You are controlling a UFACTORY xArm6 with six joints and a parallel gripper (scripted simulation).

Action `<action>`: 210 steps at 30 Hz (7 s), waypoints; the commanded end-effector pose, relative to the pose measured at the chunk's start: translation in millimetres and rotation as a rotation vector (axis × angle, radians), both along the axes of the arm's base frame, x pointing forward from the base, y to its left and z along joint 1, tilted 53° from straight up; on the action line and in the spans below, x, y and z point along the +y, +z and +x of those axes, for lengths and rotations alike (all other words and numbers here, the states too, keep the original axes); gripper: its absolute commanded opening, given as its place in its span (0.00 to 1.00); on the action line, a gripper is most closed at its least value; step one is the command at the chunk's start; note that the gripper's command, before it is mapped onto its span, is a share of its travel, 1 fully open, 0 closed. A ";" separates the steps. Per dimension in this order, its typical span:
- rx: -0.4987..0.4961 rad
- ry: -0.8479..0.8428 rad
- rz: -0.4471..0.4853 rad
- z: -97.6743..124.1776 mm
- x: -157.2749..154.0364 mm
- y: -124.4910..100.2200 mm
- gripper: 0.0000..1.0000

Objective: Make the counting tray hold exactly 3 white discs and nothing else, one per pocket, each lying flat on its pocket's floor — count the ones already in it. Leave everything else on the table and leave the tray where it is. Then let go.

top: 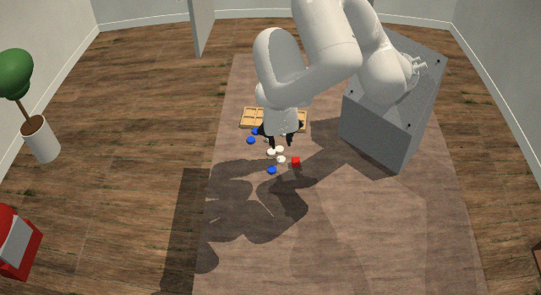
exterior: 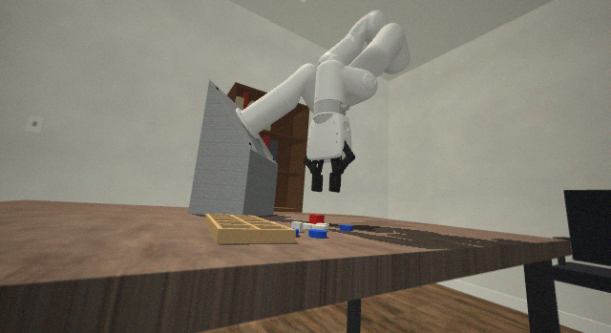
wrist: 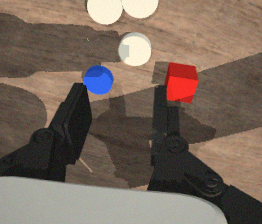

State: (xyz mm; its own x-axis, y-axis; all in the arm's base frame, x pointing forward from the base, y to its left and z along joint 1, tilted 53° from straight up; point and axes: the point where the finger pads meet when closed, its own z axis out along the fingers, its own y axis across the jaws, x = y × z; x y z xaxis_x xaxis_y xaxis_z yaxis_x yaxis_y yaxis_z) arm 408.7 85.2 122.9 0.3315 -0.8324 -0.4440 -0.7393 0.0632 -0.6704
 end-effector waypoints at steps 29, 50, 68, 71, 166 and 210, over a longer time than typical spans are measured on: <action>-0.001 -0.001 -0.007 43.5 40.5 -46.5 0.00; -0.001 -0.001 -0.007 43.5 40.5 -46.5 0.00; -0.001 -0.001 -0.007 15.2 14.4 -18.4 0.00; -0.003 0.000 -0.004 0.3 -0.3 -1.2 0.00; -0.001 -0.001 -0.007 155.0 -174.0 -104.7 0.47; -0.001 -0.001 -0.007 96.8 -228.5 -45.3 0.47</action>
State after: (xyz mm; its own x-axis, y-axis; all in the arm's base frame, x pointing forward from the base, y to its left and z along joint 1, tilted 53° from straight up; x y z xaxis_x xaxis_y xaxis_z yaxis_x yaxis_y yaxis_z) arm 505.4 -142.7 76.8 0.3315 -0.8353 -0.4386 -0.7393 0.0588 -0.6708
